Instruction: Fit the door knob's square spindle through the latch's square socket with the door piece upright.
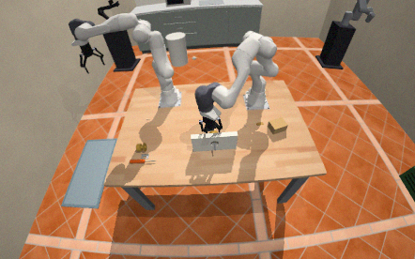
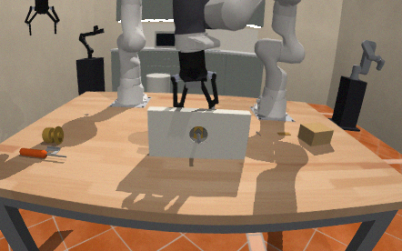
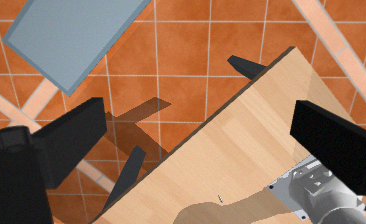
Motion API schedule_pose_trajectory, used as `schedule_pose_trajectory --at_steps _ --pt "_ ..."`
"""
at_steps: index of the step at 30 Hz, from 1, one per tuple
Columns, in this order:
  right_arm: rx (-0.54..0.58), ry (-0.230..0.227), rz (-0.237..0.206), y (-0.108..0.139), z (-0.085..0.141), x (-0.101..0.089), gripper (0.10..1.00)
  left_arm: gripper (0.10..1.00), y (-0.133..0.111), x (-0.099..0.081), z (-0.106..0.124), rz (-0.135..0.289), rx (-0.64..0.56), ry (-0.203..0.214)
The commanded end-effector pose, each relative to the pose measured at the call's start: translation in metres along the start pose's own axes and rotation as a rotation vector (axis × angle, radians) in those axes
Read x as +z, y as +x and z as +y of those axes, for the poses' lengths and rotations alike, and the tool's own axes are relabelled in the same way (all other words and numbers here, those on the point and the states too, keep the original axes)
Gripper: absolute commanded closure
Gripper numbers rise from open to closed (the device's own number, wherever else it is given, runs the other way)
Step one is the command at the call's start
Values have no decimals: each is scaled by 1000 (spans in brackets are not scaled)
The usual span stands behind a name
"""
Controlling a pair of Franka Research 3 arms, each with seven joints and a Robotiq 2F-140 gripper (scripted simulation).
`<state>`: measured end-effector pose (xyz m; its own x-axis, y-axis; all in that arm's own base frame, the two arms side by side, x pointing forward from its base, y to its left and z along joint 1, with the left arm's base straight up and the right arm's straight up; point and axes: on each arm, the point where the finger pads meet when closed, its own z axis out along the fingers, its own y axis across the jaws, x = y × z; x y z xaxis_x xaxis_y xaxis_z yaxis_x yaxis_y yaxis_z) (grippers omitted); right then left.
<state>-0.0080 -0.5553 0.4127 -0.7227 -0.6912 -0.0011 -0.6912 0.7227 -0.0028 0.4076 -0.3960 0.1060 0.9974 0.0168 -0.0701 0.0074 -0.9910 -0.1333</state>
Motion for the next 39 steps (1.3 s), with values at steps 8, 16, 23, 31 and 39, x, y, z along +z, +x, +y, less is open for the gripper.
schedule_pose_trajectory --at_steps 8,16,23,31,39 --pt "-4 -3 1 1 2 0 98 531 2 -2 -1 4 5 0" --pt "-4 -3 1 1 2 0 98 531 2 -2 -1 4 5 0" --pt "-4 -3 1 1 2 0 98 531 2 -7 -1 4 5 0" --pt "-4 -3 1 1 2 0 98 531 2 -30 -1 4 5 0" --pt "-4 -3 1 1 2 0 98 531 2 -33 -1 4 5 0"
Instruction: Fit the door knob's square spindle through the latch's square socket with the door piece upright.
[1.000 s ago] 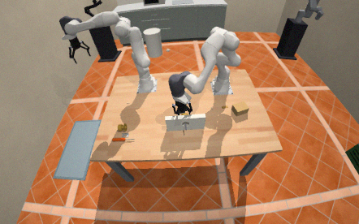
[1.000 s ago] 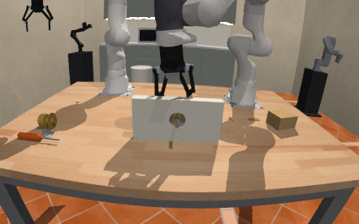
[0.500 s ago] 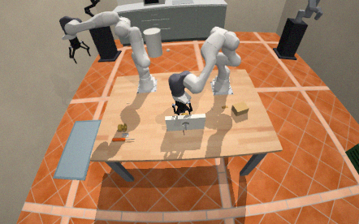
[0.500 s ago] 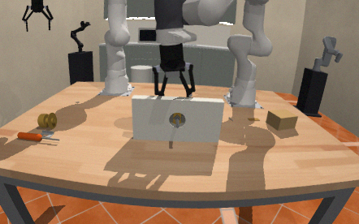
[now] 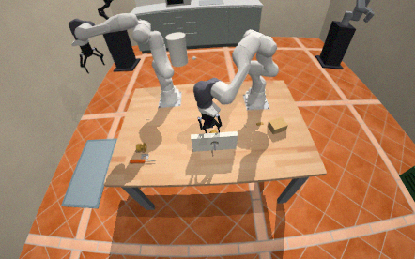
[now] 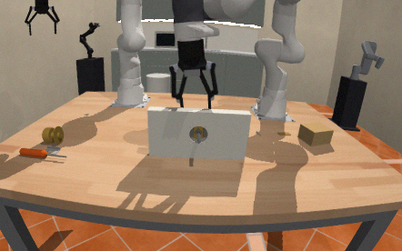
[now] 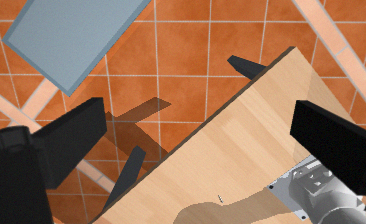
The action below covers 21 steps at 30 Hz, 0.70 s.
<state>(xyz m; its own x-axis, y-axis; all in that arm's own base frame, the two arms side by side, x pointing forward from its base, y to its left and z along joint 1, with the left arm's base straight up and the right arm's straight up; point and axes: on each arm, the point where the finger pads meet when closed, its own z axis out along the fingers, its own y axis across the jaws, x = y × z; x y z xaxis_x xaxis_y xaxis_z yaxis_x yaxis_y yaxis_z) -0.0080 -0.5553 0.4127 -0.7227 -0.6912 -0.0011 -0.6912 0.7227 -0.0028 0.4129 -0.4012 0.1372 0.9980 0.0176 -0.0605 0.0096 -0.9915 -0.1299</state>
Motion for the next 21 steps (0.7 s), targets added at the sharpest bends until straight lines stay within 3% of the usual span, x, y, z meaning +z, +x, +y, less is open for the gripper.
schedule_pose_trajectory --at_steps 1,9,21 --pt "-4 -3 1 1 2 0 98 531 -1 -3 -2 -6 7 4" --pt "-4 -3 1 1 2 0 98 531 -1 -27 -2 -6 7 4" --pt "-4 -3 1 1 2 0 98 531 -1 -39 -2 -6 7 4"
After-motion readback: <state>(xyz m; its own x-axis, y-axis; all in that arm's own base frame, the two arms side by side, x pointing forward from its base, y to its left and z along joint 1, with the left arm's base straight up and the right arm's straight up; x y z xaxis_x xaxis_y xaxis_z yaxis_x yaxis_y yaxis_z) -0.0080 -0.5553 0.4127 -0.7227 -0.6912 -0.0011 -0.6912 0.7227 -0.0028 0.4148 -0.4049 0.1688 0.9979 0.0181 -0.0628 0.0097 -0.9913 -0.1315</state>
